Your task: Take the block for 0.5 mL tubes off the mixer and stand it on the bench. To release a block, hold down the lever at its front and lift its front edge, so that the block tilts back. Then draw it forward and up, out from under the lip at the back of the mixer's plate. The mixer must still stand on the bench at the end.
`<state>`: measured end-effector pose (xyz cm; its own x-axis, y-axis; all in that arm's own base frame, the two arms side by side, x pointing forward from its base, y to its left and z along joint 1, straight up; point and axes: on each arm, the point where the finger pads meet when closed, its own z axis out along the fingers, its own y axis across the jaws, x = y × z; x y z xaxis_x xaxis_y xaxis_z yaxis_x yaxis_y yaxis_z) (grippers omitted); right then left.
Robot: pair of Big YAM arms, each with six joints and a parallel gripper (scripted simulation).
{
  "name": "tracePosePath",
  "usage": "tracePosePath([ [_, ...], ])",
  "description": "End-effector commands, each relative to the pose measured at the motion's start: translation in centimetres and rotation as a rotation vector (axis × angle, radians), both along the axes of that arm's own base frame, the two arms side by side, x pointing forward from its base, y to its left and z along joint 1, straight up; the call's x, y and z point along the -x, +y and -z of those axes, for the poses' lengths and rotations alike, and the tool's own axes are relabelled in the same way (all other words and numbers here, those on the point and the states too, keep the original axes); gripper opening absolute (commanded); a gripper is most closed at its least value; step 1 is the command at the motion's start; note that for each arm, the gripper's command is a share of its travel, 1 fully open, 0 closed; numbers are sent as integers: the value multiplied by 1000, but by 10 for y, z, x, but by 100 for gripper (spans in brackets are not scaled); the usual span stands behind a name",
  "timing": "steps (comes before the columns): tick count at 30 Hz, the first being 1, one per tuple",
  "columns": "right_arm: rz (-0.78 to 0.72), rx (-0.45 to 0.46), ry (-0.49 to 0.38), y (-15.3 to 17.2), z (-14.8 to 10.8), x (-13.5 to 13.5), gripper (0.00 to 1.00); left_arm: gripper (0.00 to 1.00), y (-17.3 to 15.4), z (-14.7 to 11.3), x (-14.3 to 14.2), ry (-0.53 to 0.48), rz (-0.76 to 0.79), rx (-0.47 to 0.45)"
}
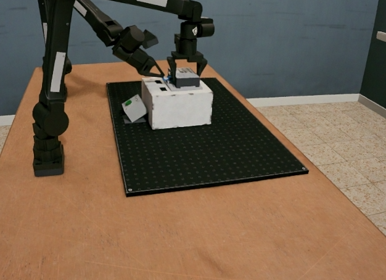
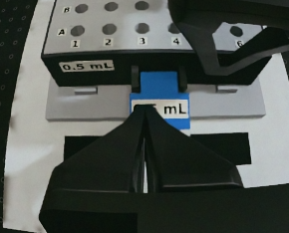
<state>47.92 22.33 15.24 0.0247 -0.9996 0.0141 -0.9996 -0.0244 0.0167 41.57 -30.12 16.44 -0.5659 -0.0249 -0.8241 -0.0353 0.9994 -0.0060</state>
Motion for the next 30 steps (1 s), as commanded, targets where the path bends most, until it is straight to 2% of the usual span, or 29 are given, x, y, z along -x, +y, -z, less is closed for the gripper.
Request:
tracePosePath([
  [1,38,-15,-24,1,-10,-17,0,0,9,20,-2,30,-8,-33],
  [30,38,-16,-28,1,-11,-17,0,0,10,21,-1,30,-8,-33],
])
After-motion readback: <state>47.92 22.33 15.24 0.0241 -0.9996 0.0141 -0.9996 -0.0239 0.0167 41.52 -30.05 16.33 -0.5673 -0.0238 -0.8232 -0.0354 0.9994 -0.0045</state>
